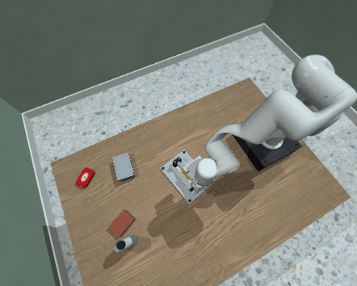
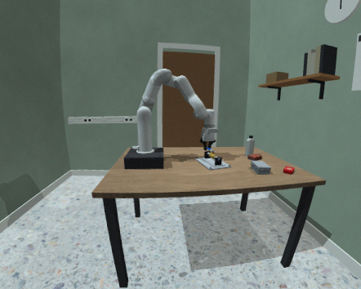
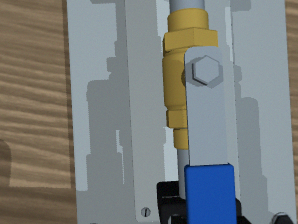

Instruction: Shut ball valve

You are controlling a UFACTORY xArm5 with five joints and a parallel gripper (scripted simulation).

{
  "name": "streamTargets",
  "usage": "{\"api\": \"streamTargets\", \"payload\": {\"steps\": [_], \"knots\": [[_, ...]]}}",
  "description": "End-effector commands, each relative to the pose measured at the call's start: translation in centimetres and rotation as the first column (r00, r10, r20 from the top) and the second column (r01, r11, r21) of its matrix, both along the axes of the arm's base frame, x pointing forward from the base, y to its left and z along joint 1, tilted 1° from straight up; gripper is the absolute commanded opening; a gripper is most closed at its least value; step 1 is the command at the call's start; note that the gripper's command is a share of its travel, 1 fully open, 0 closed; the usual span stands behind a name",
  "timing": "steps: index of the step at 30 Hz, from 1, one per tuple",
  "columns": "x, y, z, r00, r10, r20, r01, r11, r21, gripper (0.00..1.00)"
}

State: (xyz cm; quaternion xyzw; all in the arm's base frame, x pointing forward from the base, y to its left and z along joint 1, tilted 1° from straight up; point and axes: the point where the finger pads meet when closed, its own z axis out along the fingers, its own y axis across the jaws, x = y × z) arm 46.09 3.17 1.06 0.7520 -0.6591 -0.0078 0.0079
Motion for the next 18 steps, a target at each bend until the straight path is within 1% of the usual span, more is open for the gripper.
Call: {"api": "streamTargets", "payload": {"steps": [1, 8, 18], "knots": [[0.72, 0.08, 0.19, 0.999, -0.033, 0.011, 0.033, 0.999, 0.000, 0.00], [0.89, 0.10, 0.19, 0.999, -0.053, 0.011, 0.053, 0.999, 0.000, 0.00], [1.54, 0.13, 0.18, 0.992, -0.125, 0.012, 0.125, 0.992, -0.001, 0.00]]}}
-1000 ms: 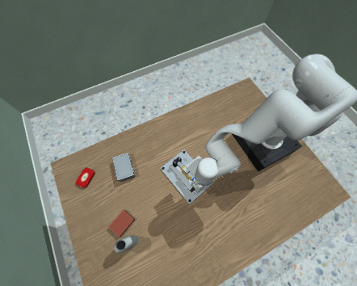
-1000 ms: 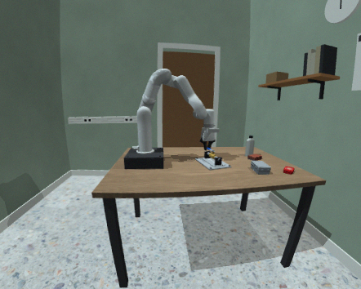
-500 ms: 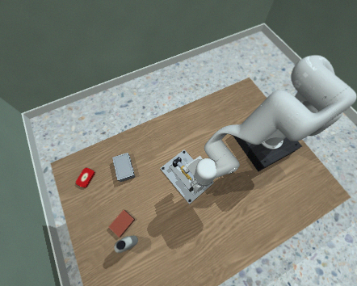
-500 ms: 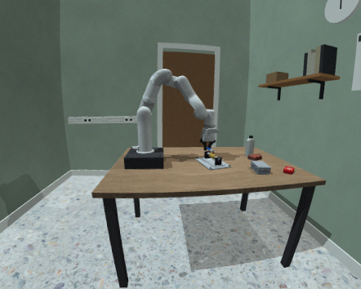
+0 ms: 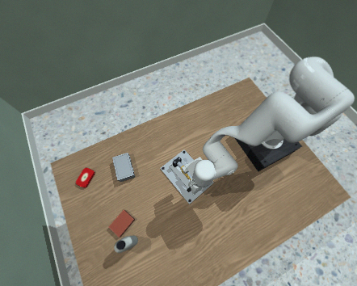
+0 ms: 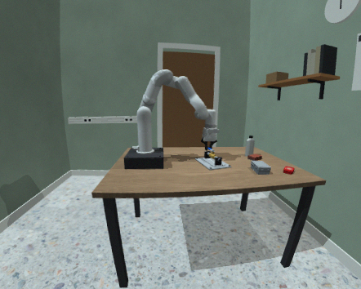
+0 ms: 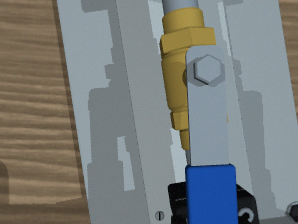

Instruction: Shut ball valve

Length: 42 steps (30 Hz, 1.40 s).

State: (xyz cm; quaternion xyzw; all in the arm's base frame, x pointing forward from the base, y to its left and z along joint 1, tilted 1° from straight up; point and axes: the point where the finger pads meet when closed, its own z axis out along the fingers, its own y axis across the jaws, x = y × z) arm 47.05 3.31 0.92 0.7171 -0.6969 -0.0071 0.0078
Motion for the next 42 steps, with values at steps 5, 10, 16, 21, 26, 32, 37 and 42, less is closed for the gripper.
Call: {"api": "streamTargets", "payload": {"steps": [5, 10, 16, 21, 26, 32, 37, 42], "knots": [[0.8, 0.0, 0.3, 0.999, -0.047, 0.010, 0.047, 0.999, 0.000, 0.00], [1.0, 0.0, 0.3, 0.997, -0.074, 0.010, 0.074, 0.997, 0.000, 0.00], [1.3, 0.0, 0.3, 0.994, -0.105, 0.010, 0.105, 0.994, 0.000, 0.00], [1.6, -0.1, 0.3, 0.991, -0.137, 0.011, 0.137, 0.991, -0.001, 0.00], [1.8, -0.1, 0.3, 0.988, -0.156, 0.011, 0.156, 0.988, -0.001, 0.00], [2.2, -0.1, 0.3, 0.979, -0.202, 0.011, 0.202, 0.979, -0.001, 0.00], [2.3, -0.2, 0.3, 0.976, -0.216, 0.011, 0.216, 0.976, -0.002, 0.00], [2.6, -0.2, 0.3, 0.968, -0.252, 0.011, 0.252, 0.968, -0.002, 0.00]]}}
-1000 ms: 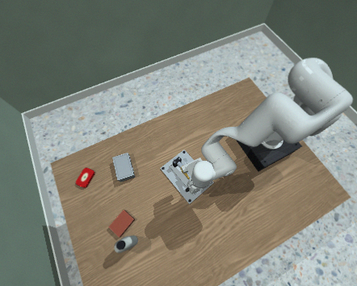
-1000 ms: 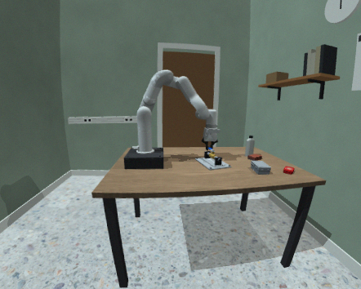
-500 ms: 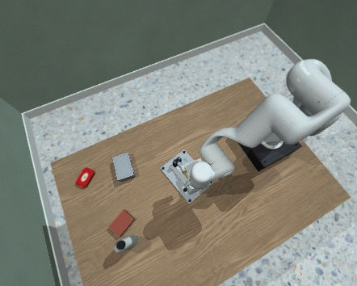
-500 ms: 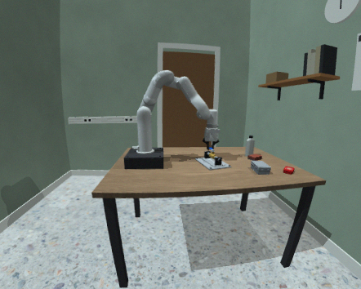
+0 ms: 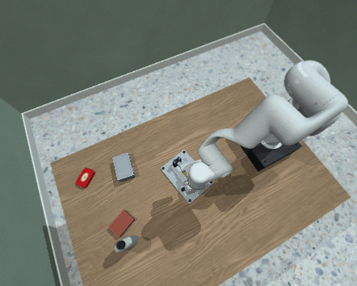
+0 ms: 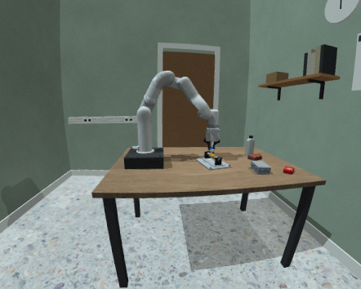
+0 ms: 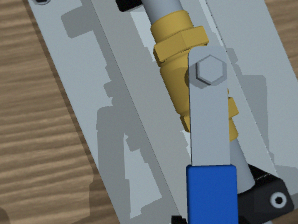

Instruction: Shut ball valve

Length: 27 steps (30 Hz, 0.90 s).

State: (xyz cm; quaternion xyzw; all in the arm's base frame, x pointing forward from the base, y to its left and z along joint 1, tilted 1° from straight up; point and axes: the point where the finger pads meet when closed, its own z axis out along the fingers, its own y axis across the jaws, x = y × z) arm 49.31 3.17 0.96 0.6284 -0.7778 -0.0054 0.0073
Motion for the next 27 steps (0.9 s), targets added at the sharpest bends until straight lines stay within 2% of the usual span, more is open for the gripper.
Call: {"api": "streamTargets", "payload": {"steps": [1, 27], "knots": [[0.4, -0.1, 0.3, 1.000, -0.016, 0.007, 0.016, 1.000, 0.000, 0.00], [1.7, -0.5, 0.2, 0.985, -0.170, 0.008, 0.170, 0.985, -0.002, 0.00]]}}
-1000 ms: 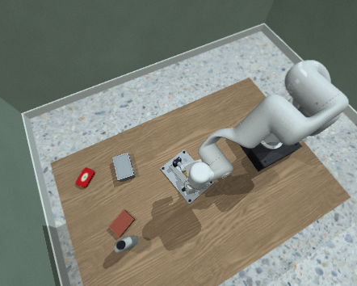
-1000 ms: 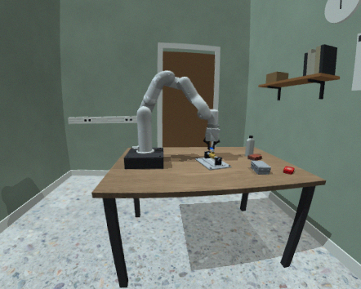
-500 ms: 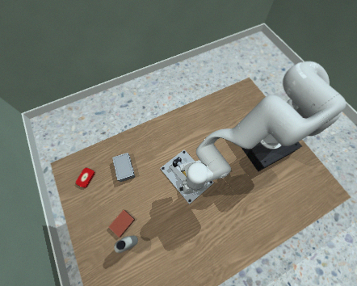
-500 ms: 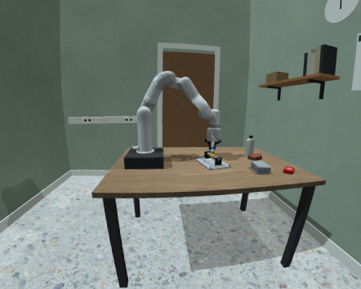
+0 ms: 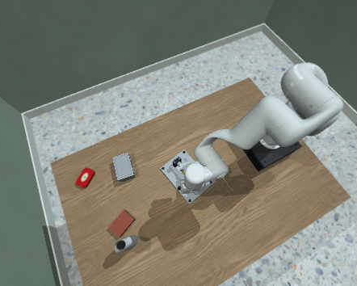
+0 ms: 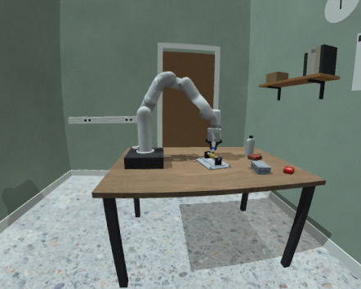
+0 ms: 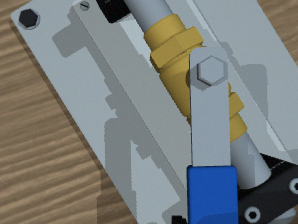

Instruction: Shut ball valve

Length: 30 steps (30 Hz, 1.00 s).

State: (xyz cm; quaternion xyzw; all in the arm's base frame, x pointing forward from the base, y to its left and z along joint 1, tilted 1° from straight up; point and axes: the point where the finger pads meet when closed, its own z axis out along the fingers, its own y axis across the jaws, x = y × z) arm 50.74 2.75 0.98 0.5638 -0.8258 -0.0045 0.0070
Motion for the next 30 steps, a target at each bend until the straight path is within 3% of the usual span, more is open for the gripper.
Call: {"api": "streamTargets", "payload": {"steps": [1, 30], "knots": [[0.3, -0.1, 0.2, 1.000, -0.010, 0.006, 0.010, 1.000, 0.000, 0.00], [1.6, -0.8, 0.2, 0.984, -0.178, 0.006, 0.178, 0.984, -0.002, 0.00]]}}
